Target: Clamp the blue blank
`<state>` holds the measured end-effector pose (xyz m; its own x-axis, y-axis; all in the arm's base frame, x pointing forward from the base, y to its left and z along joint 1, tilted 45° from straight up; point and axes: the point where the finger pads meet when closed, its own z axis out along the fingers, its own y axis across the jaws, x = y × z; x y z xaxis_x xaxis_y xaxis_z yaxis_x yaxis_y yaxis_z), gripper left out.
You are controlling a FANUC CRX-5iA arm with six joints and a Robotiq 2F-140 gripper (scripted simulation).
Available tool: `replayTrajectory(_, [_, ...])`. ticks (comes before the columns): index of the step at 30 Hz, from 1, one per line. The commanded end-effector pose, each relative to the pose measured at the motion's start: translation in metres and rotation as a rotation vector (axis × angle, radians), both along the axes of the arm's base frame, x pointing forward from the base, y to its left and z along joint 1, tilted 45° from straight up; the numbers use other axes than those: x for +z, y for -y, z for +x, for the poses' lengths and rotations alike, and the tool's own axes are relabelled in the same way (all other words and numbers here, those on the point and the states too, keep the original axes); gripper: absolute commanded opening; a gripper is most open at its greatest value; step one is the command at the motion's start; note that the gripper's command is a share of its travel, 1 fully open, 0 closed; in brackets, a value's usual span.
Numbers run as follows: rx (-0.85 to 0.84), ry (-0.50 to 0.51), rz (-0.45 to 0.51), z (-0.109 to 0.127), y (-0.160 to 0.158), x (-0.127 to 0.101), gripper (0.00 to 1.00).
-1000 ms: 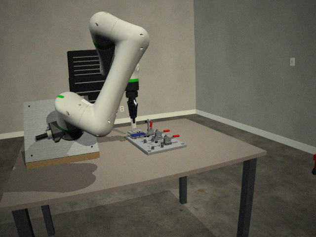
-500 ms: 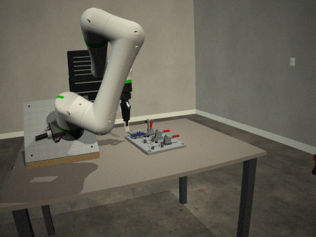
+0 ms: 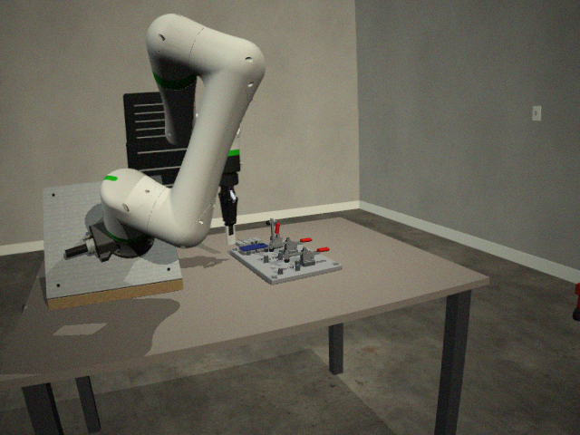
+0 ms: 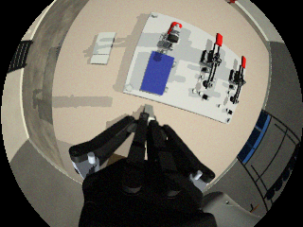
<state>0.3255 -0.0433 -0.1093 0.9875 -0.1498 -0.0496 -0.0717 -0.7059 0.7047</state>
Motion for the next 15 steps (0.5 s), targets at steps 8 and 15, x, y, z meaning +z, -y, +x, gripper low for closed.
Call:
replayTrajectory(8, [0.000,0.001,0.000,-0.003,0.017,-0.018,0.00])
replayTrajectory(15, [0.000,0.001,0.000,-0.003,0.018,-0.018,0.00])
